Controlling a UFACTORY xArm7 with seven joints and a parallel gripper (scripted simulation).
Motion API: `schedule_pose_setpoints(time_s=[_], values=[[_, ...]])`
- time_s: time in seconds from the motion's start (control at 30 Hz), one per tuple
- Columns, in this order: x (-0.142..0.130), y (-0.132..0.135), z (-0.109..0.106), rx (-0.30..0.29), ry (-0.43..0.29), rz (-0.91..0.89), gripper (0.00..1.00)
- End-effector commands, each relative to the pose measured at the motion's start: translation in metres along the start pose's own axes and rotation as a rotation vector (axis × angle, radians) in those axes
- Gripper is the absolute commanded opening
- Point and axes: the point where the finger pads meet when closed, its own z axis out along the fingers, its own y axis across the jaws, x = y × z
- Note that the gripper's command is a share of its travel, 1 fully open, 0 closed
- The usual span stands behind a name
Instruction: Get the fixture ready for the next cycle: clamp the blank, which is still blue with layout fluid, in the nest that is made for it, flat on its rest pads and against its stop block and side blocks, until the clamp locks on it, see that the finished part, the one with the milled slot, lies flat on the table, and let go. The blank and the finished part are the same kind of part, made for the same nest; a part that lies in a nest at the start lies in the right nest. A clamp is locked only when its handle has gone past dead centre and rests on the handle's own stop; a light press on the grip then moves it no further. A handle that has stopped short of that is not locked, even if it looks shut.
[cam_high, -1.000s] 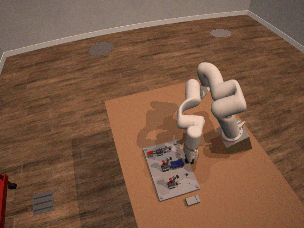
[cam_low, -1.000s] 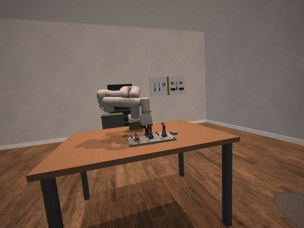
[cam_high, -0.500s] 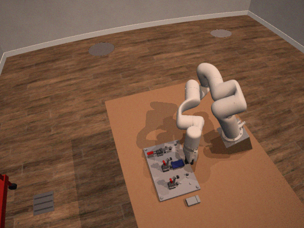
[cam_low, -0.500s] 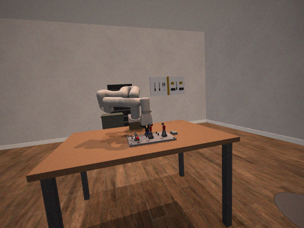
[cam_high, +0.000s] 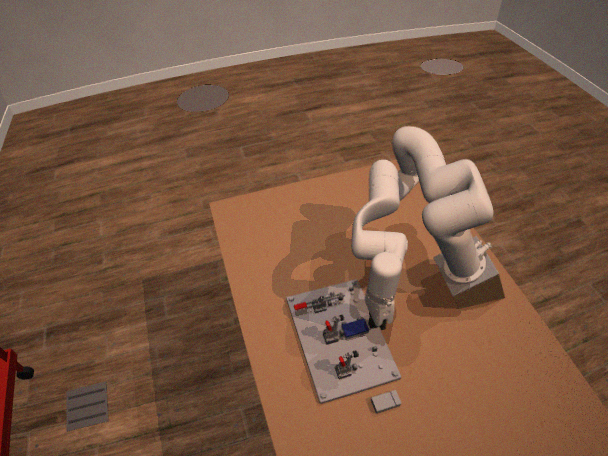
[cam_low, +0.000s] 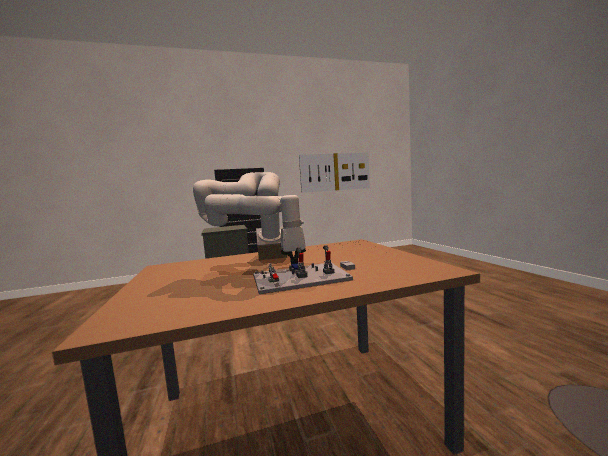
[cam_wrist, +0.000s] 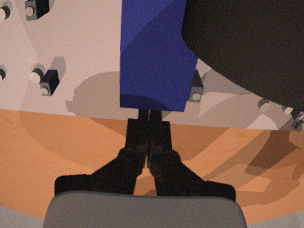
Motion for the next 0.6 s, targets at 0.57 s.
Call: schedule_pose_setpoints(time_s=[0.57], values=[[0.0059,-0.0002,-0.0005,0.000,0.002,-0.001,0.00]])
